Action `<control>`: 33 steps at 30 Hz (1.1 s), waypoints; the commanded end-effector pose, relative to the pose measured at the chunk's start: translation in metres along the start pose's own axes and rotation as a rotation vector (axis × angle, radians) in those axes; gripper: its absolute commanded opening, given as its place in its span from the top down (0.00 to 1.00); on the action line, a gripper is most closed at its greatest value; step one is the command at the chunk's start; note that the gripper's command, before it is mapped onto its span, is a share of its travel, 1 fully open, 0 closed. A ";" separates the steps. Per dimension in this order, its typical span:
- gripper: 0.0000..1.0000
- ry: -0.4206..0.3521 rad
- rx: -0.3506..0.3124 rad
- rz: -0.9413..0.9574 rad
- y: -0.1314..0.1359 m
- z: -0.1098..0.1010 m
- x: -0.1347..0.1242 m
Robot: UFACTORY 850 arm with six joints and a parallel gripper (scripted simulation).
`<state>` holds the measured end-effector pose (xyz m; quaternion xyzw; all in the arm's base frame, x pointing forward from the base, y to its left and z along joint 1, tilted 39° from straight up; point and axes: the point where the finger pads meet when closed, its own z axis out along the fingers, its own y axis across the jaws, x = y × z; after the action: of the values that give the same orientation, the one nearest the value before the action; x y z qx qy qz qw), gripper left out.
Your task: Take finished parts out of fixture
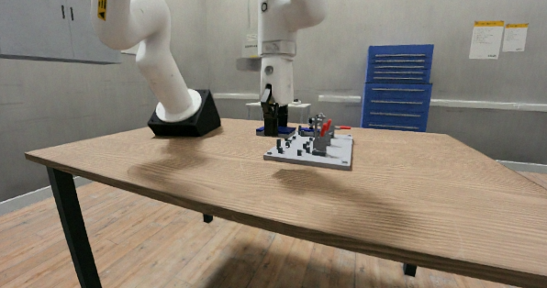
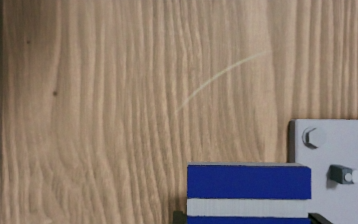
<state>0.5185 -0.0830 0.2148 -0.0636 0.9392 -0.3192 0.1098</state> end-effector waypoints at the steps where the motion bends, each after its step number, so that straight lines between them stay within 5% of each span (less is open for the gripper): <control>1: 1.00 -0.002 0.000 0.001 -0.001 -0.001 -0.001; 33: 1.00 -0.002 0.000 0.001 -0.001 0.007 -0.001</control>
<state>0.5196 -0.0860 0.2124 -0.0636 0.9392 -0.3191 0.1098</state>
